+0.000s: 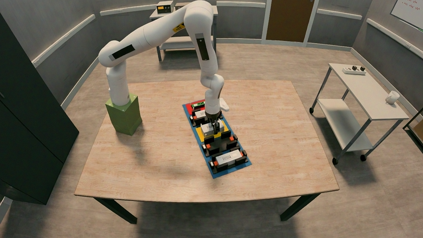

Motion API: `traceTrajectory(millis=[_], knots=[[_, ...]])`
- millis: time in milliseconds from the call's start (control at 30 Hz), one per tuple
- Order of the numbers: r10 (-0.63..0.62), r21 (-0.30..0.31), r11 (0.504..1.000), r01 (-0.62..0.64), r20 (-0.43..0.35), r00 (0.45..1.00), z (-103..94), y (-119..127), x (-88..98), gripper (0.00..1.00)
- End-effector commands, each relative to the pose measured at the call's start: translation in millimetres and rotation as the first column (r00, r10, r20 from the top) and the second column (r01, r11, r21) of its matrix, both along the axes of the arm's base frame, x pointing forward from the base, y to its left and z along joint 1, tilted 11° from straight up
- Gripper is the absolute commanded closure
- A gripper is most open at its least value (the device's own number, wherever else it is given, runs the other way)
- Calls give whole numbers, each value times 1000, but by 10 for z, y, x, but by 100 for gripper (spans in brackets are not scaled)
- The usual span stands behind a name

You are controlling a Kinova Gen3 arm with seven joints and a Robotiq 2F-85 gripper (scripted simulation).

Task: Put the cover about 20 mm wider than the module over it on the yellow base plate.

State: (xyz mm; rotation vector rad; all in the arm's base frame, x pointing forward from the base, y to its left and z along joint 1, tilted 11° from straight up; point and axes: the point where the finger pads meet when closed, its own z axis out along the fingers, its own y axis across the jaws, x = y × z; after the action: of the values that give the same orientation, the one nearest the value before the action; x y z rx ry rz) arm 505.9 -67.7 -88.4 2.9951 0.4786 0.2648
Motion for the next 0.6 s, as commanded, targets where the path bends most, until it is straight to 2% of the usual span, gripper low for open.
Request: traceTrajectory(millis=[0, 200, 433, 567], knots=[[0, 0, 1000, 0, 1, 1000, 195, 13, -28, 0], [0, 0, 1000, 0, 1, 1000, 548, 37, -96, 0], [0, 0, 1000, 0, 1, 1000, 548, 37, -96, 0], [0, 0, 1000, 0, 2, 1000, 778, 53, -141, 0]])
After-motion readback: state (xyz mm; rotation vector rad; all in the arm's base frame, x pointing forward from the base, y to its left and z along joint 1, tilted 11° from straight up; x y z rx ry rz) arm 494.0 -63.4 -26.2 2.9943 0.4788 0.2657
